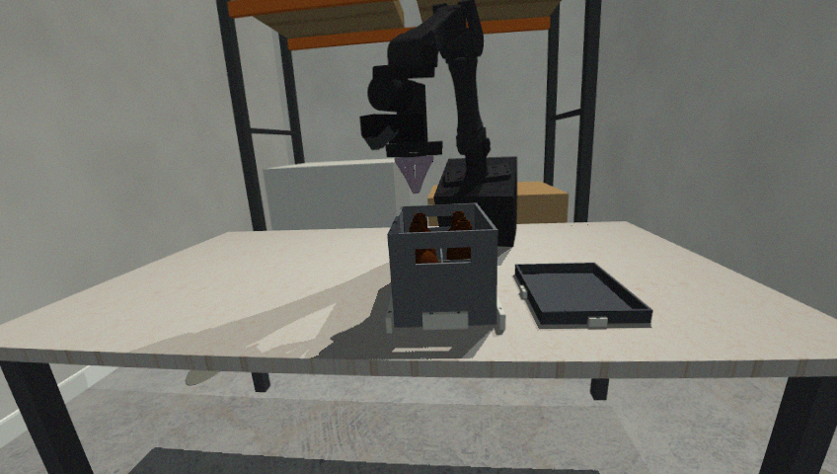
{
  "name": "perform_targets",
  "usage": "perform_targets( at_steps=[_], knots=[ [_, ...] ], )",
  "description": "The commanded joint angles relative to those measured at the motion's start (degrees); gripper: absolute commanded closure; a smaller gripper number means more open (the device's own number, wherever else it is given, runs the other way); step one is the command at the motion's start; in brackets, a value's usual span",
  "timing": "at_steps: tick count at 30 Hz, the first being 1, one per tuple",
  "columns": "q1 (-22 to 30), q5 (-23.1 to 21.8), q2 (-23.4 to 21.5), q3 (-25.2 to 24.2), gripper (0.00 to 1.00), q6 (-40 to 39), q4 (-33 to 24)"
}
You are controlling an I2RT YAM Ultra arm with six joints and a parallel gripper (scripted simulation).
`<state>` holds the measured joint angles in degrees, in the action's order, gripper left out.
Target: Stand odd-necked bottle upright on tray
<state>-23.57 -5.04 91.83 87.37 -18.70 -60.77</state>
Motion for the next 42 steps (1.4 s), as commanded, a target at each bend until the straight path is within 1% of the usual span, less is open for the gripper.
perform_targets(
  at_steps=[1,8,9,10,13,15,16,18,20,25,41,42],
  knots=[
    [-0.6,0.0,-1.2,1.7,1.0,0.4,0.9],
    [-0.6,0.0,-1.2,1.7,1.0,0.4,0.9],
    [0.0,0.1,-1.6,1.6,1.0,0.0,1.0],
    [1.4,0.7,-1.9,-1.1,1.0,-1.1,1.1],
    [8.0,3.0,-4.7,-4.9,1.0,-6.8,1.9],
    [8.0,3.0,-4.7,-4.9,1.0,-6.8,1.9],
    [9.0,3.8,-4.9,-5.2,1.0,-7.8,2.3],
    [14.3,5.5,-7.1,-8.2,1.0,-12.5,3.1],
    [17.1,6.8,-8.2,-9.7,1.0,-15.0,3.6],
    [17.9,7.8,-8.4,-9.9,1.0,-15.9,3.8],
    [18.0,7.9,-8.4,-9.9,1.0,-16.0,3.8],
    [16.9,8.0,-7.7,-7.6,0.39,-16.0,3.8]
  ],
)
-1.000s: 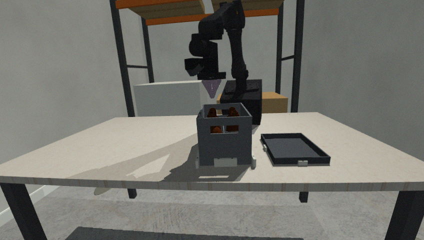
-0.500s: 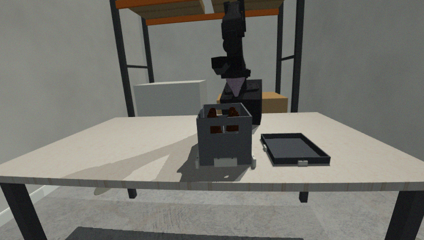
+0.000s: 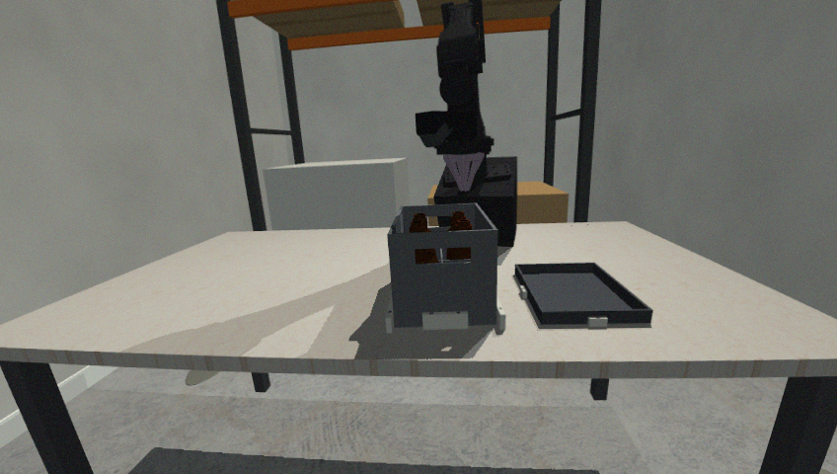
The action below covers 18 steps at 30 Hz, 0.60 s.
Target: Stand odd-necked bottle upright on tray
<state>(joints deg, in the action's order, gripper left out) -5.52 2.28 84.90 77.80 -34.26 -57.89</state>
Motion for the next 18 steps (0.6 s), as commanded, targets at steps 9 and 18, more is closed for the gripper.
perform_targets(
  at_steps=[9,18],
  knots=[
    [-0.5,0.6,-0.7,2.0,0.39,-0.4,0.9],
    [-0.5,0.6,-0.7,2.0,0.39,-0.4,0.9]
  ],
)
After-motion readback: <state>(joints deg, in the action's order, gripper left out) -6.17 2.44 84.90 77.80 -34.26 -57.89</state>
